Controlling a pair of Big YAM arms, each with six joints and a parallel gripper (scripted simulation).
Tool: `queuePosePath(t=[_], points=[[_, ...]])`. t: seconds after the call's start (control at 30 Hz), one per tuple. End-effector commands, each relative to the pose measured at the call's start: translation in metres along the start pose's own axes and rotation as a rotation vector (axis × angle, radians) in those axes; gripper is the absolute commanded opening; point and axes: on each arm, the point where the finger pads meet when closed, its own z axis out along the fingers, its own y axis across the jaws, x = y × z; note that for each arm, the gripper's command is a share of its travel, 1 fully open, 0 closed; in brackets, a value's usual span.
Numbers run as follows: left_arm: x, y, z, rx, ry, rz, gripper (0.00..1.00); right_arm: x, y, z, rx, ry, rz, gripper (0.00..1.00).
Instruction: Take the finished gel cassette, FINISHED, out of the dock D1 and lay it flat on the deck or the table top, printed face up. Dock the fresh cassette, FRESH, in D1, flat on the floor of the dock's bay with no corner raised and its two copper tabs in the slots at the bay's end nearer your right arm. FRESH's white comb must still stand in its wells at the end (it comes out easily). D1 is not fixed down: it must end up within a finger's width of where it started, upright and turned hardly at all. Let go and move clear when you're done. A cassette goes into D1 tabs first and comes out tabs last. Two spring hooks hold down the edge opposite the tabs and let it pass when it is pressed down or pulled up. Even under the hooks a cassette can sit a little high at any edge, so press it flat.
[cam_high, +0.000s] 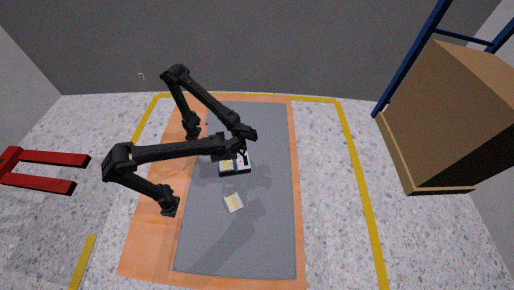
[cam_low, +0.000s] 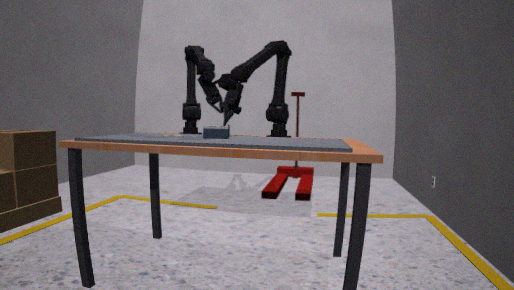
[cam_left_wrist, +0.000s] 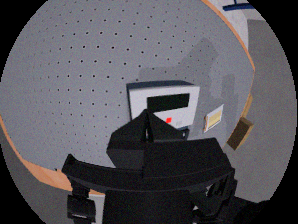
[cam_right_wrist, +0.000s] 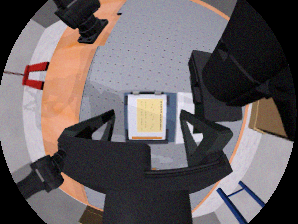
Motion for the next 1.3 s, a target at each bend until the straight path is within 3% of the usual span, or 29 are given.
queuePosePath(t=[0.0, 1.27], points=[[0.029, 0.038, 0.044, -0.097, 0.099, -0.031, 0.0, 0.0, -0.002, 0.001, 0.017, -0.007, -0.009, 0.98], [0.029, 0.038, 0.044, -0.097, 0.099, -0.031, 0.0, 0.01, -0.001, 0.017, 0.003, -0.001, 0.0, 0.98]])
